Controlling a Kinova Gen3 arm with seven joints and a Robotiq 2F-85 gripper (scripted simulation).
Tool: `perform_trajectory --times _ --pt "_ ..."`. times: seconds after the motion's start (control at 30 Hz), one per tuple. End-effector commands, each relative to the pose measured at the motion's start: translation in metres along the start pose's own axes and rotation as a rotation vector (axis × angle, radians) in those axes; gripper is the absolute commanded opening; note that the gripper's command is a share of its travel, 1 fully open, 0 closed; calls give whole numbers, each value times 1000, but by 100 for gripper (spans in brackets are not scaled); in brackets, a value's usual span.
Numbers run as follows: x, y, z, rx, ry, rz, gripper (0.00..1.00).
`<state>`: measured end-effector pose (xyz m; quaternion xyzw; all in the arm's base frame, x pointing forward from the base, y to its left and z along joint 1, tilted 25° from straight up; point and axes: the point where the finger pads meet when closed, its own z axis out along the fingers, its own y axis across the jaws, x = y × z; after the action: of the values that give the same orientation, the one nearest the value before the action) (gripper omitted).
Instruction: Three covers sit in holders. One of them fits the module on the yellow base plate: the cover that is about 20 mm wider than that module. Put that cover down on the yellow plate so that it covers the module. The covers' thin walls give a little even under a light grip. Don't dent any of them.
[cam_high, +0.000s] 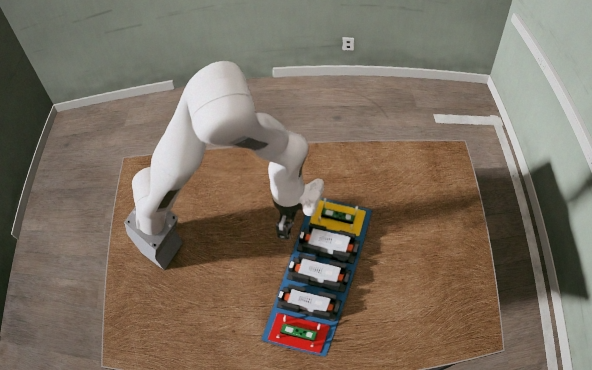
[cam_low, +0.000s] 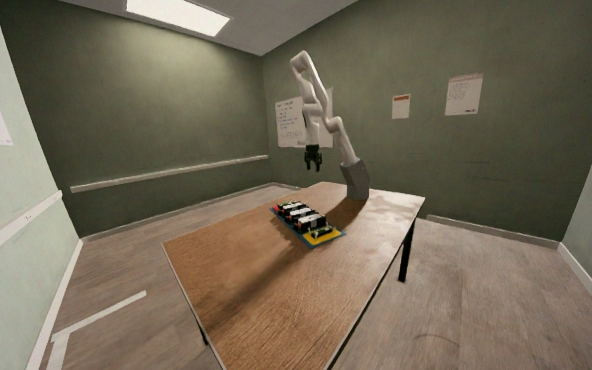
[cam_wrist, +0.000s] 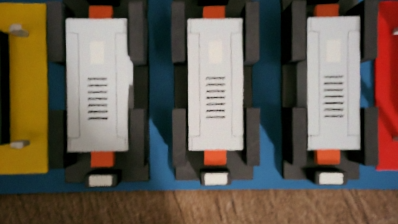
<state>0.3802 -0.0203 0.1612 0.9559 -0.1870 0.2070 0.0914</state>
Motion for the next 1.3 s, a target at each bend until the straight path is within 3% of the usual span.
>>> perform_trajectory --times 0.0,0.8,1.13,1.27 --pt "23 16 -6 1 -23 -4 100" --pt "22 15 -6 -1 -10 -2 100" --pt "34 -31 31 1 -23 -4 100" --pt "34 -31 31 1 -23 -4 100"
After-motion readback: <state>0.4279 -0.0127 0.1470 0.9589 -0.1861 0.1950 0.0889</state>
